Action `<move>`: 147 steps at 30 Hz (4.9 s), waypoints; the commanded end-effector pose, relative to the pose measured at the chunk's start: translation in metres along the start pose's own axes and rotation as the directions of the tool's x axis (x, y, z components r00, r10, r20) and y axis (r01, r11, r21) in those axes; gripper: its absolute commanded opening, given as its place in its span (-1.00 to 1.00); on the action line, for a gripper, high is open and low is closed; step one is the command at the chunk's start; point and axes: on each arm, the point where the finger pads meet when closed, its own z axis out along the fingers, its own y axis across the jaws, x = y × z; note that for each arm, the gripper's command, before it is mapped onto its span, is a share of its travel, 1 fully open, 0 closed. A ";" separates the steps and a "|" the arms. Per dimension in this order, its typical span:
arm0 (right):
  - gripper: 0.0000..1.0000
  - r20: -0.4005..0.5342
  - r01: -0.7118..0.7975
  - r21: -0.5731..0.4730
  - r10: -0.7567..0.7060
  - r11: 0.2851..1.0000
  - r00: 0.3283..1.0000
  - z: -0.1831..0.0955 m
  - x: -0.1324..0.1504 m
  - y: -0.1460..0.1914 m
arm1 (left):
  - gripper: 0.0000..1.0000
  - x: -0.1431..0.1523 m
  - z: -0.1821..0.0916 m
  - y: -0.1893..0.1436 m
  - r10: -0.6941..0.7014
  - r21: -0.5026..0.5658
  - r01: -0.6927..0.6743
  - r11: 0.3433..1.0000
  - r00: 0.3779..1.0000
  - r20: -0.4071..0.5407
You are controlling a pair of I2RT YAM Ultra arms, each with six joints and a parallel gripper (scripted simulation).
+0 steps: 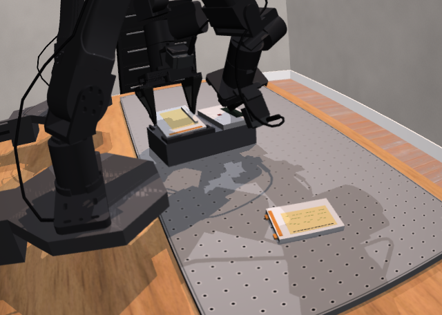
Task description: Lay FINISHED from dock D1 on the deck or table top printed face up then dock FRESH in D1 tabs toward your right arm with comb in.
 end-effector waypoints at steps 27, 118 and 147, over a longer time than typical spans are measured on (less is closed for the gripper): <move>-1.00 0.202 -0.112 0.111 0.088 0.988 0.975 0.016 -0.053 -0.050 | -1.00 -0.017 -0.001 0.003 0.011 -0.003 -0.011 1.000 1.000 0.025; -1.00 0.202 -0.112 0.111 0.088 0.988 0.975 0.016 -0.053 -0.050 | -1.00 -0.021 0.006 0.005 0.022 0.002 -0.023 1.000 0.997 0.080; -1.00 0.202 -0.112 0.111 0.088 0.988 0.975 0.016 -0.053 -0.050 | -1.00 -0.019 0.008 0.006 0.020 -0.002 -0.020 1.000 0.991 0.129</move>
